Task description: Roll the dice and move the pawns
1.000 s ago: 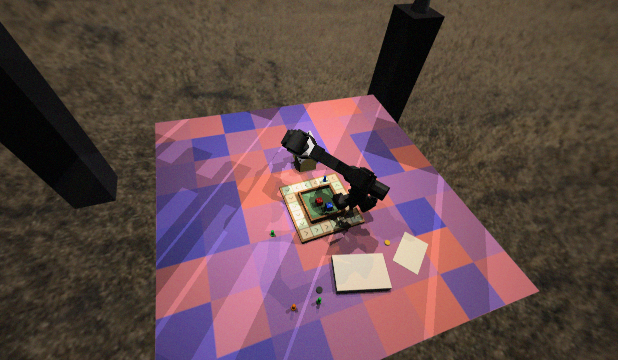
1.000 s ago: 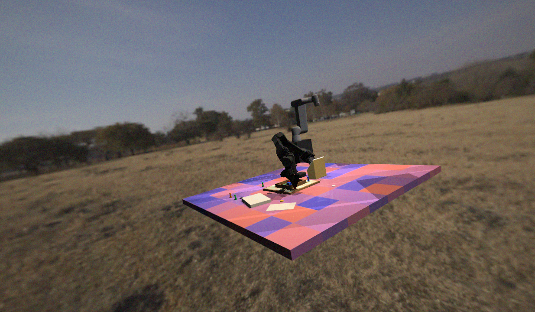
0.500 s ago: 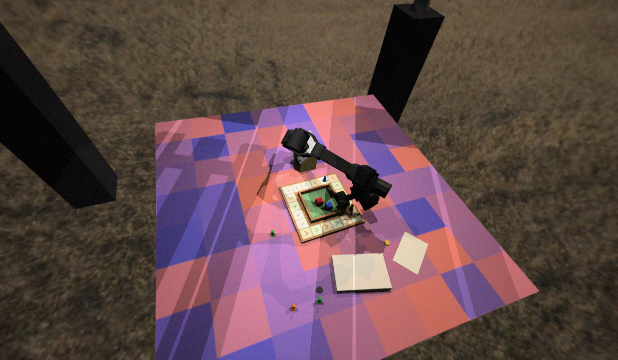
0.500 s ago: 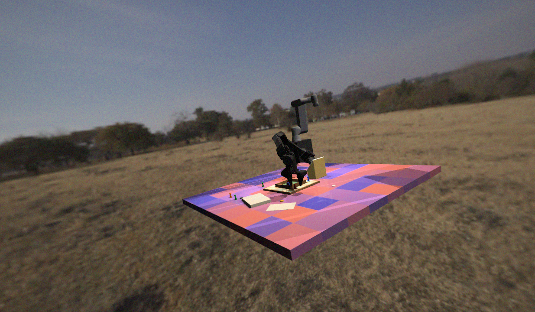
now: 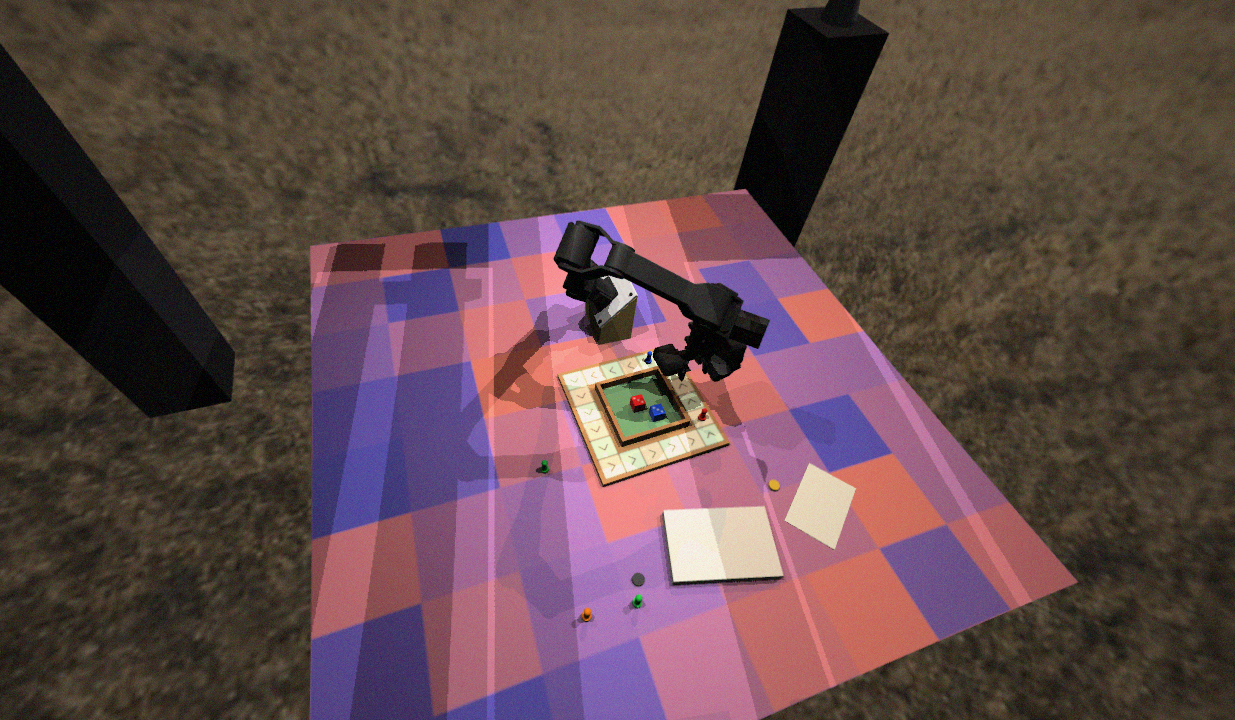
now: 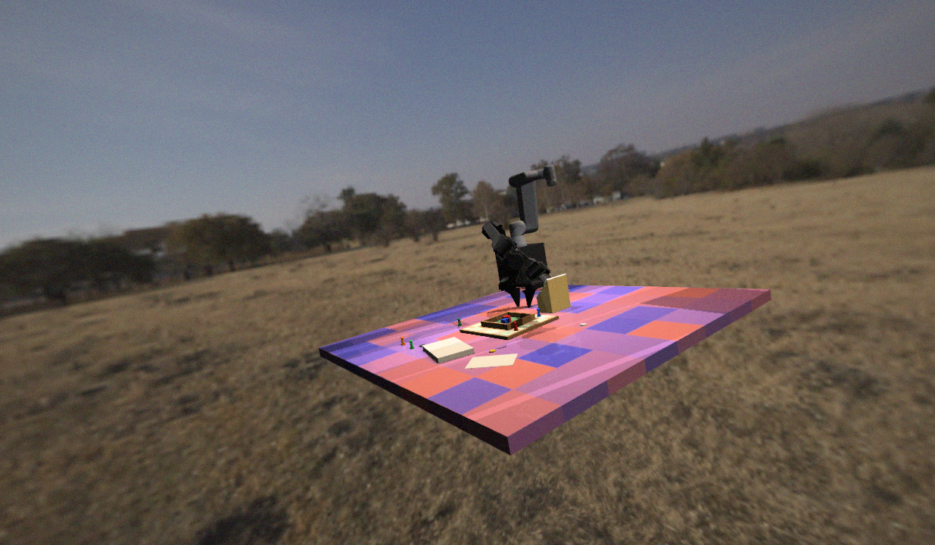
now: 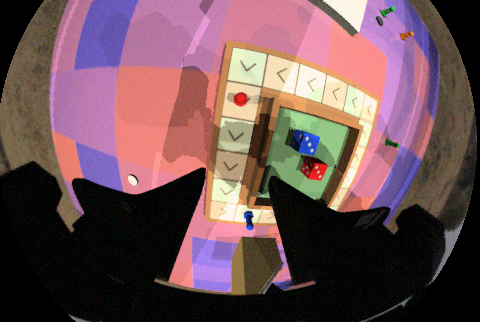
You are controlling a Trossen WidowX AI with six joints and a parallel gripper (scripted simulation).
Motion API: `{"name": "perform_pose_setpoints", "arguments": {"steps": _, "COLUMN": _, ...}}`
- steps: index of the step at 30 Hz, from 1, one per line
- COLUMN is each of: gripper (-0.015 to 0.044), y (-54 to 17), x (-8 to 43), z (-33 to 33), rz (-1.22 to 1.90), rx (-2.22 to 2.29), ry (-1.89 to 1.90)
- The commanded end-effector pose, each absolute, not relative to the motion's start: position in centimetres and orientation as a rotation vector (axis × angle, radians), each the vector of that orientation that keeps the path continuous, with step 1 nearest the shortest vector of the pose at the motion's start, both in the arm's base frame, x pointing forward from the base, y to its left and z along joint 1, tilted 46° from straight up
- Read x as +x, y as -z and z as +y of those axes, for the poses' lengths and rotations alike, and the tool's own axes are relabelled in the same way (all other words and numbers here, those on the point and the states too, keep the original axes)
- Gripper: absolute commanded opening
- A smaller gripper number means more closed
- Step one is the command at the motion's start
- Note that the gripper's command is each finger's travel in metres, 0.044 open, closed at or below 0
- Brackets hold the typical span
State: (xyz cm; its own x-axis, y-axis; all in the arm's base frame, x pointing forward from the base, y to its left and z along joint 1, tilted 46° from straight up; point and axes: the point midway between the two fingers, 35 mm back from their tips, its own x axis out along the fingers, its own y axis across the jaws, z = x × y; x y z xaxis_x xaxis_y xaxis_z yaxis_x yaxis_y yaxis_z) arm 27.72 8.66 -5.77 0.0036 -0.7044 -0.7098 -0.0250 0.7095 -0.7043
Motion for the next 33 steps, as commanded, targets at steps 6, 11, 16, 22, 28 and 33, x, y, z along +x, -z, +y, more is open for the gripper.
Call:
{"name": "perform_pose_setpoints", "arguments": {"steps": 6, "gripper": 0.0200, "y": 4.0, "x": 17.4, "z": 6.2, "rz": 1.495, "rx": -0.621, "ry": 0.613}}
{"name": "perform_pose_setpoints", "arguments": {"steps": 11, "gripper": 0.0200, "y": 3.6, "x": 16.0, "z": 5.4, "rz": 1.495, "rx": -0.621, "ry": 0.617}}
{"name": "perform_pose_setpoints", "arguments": {"steps": 16, "gripper": 0.0200, "y": 3.6, "x": 16.0, "z": 5.2, "rz": 1.495, "rx": -0.622, "ry": 0.617}}
{"name": "perform_pose_setpoints", "arguments": {"steps": 22, "gripper": 0.0200, "y": 4.6, "x": 16.0, "z": 4.2, "rz": 1.494, "rx": -0.622, "ry": 0.618}}
{"name": "perform_pose_setpoints", "arguments": {"steps": 28, "gripper": 0.0200, "y": 5.2, "x": 16.0, "z": 3.6, "rz": 1.494, "rx": -0.622, "ry": 0.617}}
{"name": "perform_pose_setpoints", "arguments": {"steps": 33, "gripper": 0.0200, "y": 5.8, "x": 16.1, "z": 3.0, "rz": 1.494, "rx": -0.622, "ry": 0.617}}
